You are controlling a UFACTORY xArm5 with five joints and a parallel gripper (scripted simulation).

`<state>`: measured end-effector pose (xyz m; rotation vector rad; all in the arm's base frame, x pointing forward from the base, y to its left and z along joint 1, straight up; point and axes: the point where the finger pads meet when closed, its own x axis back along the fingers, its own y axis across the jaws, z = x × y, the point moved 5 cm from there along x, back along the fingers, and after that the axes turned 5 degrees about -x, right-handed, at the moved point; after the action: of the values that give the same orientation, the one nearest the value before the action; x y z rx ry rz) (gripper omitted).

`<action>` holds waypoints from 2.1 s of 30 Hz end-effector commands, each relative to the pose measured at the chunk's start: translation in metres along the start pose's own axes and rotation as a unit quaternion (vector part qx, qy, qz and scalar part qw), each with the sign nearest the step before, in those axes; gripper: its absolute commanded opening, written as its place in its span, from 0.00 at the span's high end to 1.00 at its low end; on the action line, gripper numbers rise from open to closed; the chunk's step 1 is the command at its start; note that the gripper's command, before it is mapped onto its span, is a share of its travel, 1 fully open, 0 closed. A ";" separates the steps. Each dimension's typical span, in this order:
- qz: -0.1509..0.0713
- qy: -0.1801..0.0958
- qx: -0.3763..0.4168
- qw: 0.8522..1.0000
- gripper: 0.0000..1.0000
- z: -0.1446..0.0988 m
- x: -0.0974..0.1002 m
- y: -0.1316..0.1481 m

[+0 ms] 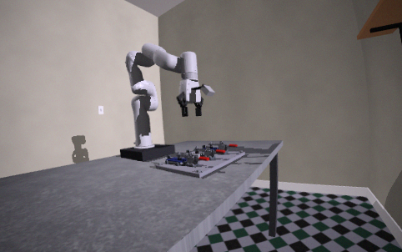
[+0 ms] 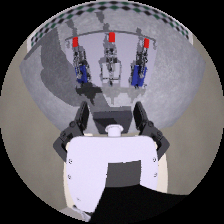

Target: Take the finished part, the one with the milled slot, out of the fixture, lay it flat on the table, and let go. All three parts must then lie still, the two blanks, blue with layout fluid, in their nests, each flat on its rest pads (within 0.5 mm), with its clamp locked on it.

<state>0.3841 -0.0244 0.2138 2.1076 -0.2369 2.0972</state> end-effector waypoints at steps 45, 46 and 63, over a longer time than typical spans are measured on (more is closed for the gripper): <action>0.000 0.002 0.000 1.000 0.53 0.001 0.001 0.000; 0.000 0.002 0.000 1.000 0.53 0.001 0.001 0.000; 0.000 0.002 0.000 1.000 0.53 0.001 0.001 0.000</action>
<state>0.3841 -0.0244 0.2138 2.1075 -0.2370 2.0973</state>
